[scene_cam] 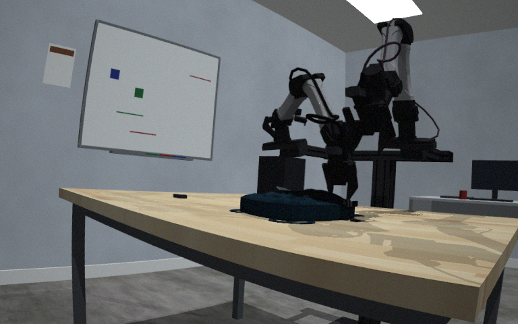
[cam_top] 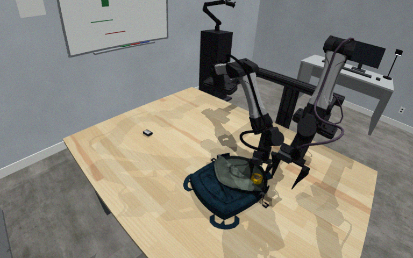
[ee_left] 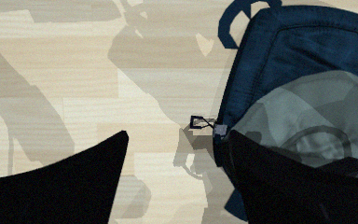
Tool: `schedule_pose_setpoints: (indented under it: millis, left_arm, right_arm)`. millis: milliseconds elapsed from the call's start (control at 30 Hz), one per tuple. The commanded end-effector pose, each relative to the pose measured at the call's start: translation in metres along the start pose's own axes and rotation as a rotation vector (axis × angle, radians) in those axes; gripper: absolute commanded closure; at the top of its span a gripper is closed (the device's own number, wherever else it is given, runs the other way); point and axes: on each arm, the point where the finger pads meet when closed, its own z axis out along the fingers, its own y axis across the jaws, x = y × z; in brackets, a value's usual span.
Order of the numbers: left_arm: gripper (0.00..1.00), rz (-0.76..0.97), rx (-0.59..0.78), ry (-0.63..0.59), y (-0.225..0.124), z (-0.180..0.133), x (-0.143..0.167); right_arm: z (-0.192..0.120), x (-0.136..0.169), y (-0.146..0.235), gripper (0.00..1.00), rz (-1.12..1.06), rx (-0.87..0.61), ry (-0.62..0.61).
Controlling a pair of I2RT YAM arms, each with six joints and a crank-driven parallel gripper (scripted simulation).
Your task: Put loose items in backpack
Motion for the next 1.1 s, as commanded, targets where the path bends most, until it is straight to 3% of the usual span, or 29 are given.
schedule_pose_setpoints:
  millis: [0,700,867,900,933,967,1067]
  left_arm:
    - [0.10,0.003,0.002,-0.020,-0.003,-0.001,-0.007]
    - [0.10,0.003,0.002,-0.020,-0.003,-0.002,-0.006]
    - [0.10,0.003,0.002,-0.020,-0.003,-0.002,-0.006]
    - [0.10,0.003,0.002,-0.020,-0.003,-0.002,-0.006]
    - [0.10,0.003,0.002,-0.020,-0.003,-0.002,-0.006]
    - [0.10,0.003,0.002,-0.020,-0.002,-0.002,-0.006]
    - [0.10,0.003,0.002,-0.020,-0.002,-0.002,-0.005]
  right_arm:
    - [-0.003,0.000,-0.011,0.52,-0.024,0.020,0.023]
    - [-0.003,0.000,-0.011,0.52,-0.024,0.020,0.023]
    - [0.009,0.011,-0.001,0.52,-0.026,0.018,0.038]
    - [0.000,-0.003,0.005,0.52,-0.015,0.007,0.011]
    - [0.008,0.012,-0.001,0.52,-0.026,0.018,0.038]
    - [-0.005,-0.016,0.009,0.52,0.008,-0.005,-0.021]
    - [-0.002,-0.009,0.007,0.52,-0.001,0.001,-0.010]
